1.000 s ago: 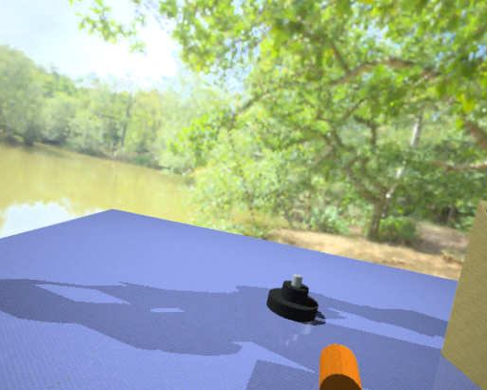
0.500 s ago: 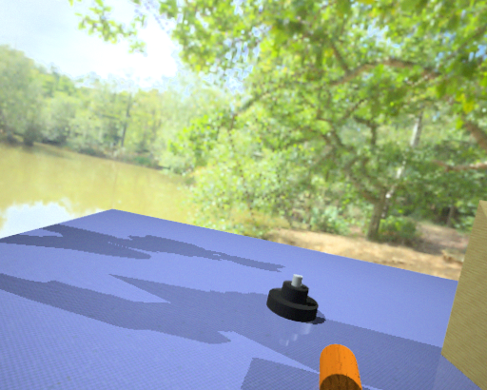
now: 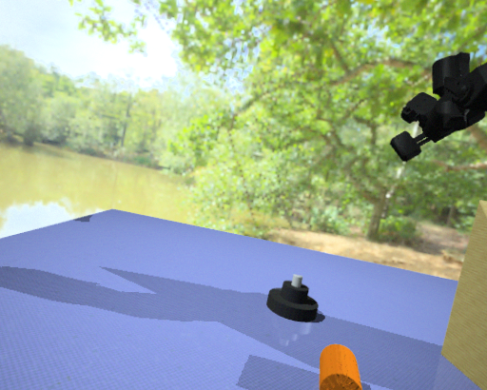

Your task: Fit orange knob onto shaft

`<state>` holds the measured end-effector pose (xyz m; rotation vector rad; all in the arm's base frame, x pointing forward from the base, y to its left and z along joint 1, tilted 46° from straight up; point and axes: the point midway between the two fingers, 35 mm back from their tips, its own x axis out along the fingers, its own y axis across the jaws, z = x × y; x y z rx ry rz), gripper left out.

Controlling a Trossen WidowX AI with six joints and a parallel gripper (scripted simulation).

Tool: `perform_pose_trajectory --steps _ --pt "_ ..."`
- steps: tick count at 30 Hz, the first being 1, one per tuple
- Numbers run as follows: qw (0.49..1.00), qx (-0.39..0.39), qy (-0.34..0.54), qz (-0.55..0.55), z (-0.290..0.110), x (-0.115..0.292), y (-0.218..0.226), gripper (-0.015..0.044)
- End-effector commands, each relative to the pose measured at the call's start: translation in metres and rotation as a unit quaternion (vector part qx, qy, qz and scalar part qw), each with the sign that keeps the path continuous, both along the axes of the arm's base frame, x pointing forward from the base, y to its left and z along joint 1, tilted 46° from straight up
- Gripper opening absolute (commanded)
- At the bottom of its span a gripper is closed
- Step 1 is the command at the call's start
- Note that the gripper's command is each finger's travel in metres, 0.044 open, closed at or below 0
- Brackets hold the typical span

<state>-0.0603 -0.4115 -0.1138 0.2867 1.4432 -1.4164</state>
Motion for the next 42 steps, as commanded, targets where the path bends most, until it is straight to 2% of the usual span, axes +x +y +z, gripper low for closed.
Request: perform_pose_trajectory --steps 1,10,16,21,29,37,42 --pt "0.995 -0.016 -0.094 0.003 0.007 0.075 -0.004 0.0440" --pt "0.958 0.031 -0.284 -0.026 0.027 0.238 0.047 0.0440" --pt "0.918 0.115 -0.370 -0.082 0.047 0.329 0.127 0.0440" --pt "0.886 0.182 -0.399 -0.147 0.063 0.377 0.203 0.0440" --pt "0.843 0.294 -0.353 -0.279 0.094 0.407 0.340 0.0440" --pt "0.813 0.335 -0.220 -0.423 0.135 0.383 0.473 0.0440" --pt "0.810 0.333 -0.201 -0.439 0.143 0.377 0.489 0.0440"
